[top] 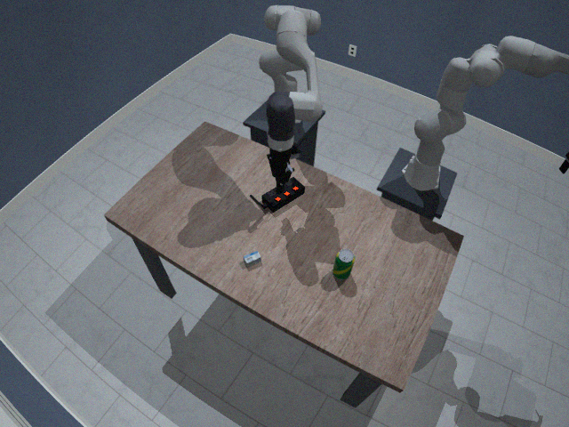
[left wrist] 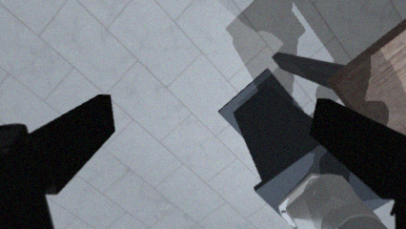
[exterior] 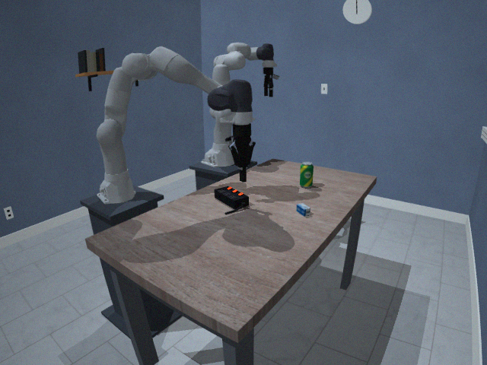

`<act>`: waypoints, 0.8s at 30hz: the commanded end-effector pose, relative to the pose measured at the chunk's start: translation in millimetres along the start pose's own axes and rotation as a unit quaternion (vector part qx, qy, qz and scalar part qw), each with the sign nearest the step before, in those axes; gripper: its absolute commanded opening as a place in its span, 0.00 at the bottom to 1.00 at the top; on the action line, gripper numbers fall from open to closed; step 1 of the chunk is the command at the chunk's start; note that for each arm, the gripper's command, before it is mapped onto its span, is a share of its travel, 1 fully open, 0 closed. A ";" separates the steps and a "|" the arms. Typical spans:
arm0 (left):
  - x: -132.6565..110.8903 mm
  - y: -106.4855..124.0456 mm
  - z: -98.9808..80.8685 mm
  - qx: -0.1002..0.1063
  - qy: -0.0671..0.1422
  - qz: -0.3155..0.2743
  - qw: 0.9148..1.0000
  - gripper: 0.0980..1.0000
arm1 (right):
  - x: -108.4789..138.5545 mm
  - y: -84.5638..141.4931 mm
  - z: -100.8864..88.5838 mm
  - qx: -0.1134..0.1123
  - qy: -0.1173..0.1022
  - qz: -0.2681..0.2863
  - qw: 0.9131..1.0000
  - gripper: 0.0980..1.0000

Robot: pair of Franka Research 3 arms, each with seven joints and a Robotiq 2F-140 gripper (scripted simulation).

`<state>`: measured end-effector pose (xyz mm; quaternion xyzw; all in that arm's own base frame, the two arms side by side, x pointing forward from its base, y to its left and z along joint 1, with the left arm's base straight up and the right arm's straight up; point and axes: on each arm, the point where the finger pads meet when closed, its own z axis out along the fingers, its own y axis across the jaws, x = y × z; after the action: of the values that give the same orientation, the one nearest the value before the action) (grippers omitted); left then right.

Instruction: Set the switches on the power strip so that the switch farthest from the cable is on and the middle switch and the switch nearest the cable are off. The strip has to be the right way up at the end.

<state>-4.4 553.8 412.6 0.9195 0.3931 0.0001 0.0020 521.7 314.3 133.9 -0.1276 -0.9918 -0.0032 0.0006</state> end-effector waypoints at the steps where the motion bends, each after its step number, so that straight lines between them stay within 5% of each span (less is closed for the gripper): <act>1: 0.0 0.0 -0.1 0.000 0.000 0.000 1.000 1.00 | -0.2 -0.7 3.1 0.003 -0.001 0.027 1.000 0.00; 24: 0.0 0.0 -0.1 0.000 0.000 0.000 1.000 1.00 | 0.0 -0.7 32.9 0.003 -0.001 0.027 1.000 0.00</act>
<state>-4.4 553.8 412.6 0.9195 0.3931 0.0001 0.0020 520.2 311.9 105.7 -0.1505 -0.9886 0.0027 0.0021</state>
